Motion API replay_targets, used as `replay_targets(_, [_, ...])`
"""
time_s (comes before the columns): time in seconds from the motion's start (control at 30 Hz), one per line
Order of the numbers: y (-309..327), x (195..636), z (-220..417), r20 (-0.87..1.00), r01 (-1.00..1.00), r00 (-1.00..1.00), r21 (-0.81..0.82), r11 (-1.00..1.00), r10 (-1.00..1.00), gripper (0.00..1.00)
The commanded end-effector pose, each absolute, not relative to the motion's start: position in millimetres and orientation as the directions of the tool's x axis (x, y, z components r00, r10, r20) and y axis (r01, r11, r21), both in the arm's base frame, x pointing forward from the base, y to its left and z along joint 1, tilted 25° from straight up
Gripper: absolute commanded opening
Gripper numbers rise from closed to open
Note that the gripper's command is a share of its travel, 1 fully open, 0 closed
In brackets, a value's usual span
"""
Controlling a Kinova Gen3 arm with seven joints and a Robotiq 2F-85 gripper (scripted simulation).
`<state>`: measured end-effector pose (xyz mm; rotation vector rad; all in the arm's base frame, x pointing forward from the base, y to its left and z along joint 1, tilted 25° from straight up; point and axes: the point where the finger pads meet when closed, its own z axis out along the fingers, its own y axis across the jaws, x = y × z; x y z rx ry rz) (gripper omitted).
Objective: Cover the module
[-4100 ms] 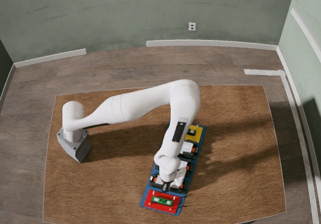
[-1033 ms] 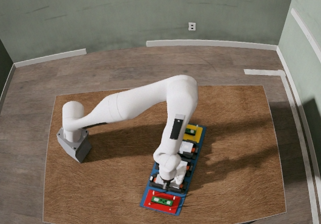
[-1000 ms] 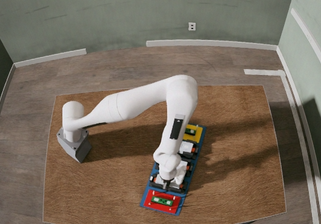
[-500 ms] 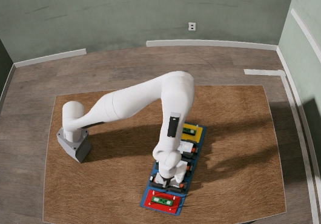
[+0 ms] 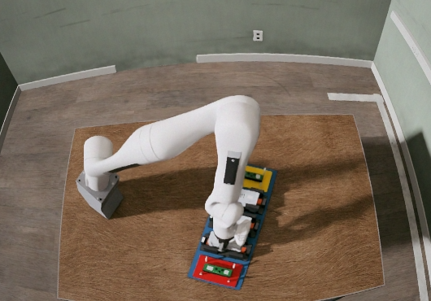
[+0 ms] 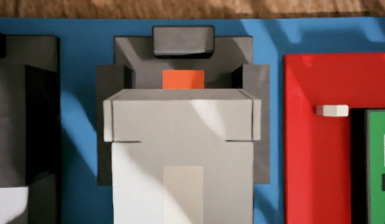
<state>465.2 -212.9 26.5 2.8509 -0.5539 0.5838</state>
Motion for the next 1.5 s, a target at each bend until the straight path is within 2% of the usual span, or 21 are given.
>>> replay_targets(0.0, [-212.9,465.5,27.1,0.411,-0.392,0.853,0.098,-0.915,-0.322,0.01])
replay_targets(1.47, [-209.9,461.4,38.0,0.411,-0.392,0.853,0.098,-0.915,-0.322,0.00])
